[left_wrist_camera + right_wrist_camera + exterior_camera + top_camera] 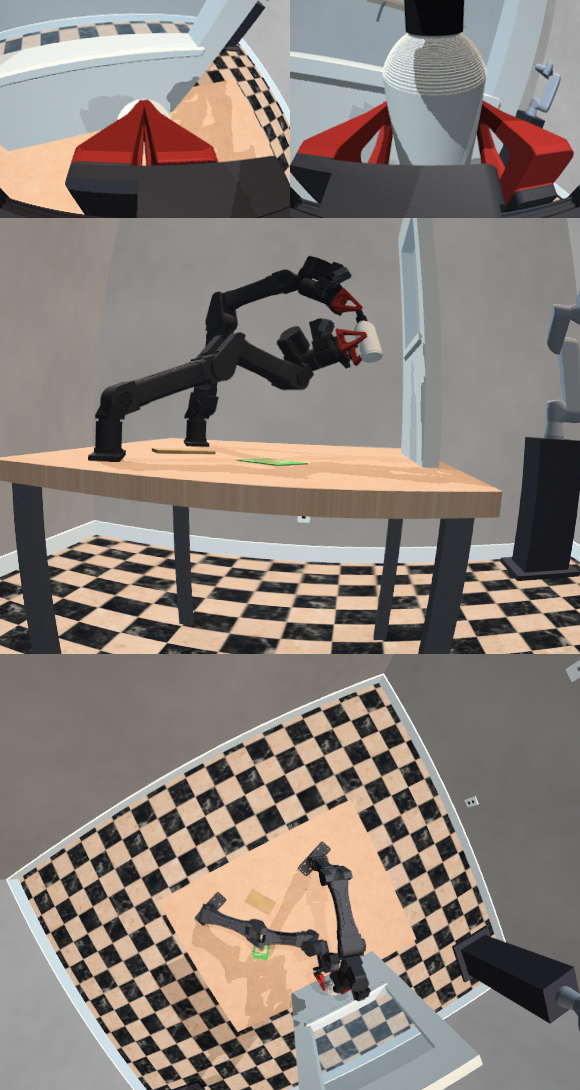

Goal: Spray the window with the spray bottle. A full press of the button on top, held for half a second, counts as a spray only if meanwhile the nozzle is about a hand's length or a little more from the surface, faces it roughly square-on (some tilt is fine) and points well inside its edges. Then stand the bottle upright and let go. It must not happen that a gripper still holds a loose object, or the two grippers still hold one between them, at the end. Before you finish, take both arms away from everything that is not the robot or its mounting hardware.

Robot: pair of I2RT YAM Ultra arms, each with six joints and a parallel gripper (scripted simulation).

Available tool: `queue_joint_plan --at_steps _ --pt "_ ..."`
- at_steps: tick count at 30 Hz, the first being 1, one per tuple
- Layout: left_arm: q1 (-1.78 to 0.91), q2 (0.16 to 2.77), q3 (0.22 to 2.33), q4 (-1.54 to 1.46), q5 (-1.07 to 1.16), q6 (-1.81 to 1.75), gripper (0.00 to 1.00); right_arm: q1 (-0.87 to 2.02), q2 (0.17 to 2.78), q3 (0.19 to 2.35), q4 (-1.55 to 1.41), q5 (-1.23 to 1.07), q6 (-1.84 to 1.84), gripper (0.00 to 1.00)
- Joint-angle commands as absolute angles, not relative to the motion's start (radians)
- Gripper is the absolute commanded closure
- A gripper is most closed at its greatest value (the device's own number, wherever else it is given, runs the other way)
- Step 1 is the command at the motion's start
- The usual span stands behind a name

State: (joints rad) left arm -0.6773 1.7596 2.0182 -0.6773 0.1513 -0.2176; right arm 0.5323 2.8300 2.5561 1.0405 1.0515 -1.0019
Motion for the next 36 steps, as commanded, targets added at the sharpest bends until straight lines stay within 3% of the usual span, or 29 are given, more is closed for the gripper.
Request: queue_joint_plan --at_steps 1,36 --pt "-0.692 1.747 1.999 -0.713 0.149 -0.219 1.0 0.536 2.795 2.571 1.082 0.993 -1.005 1.0" --pt "-0.681 1.686 1.97 -0.74 0.16 -0.216 1.0 0.536 2.796 2.574 1.078 0.992 -1.004 1.0"
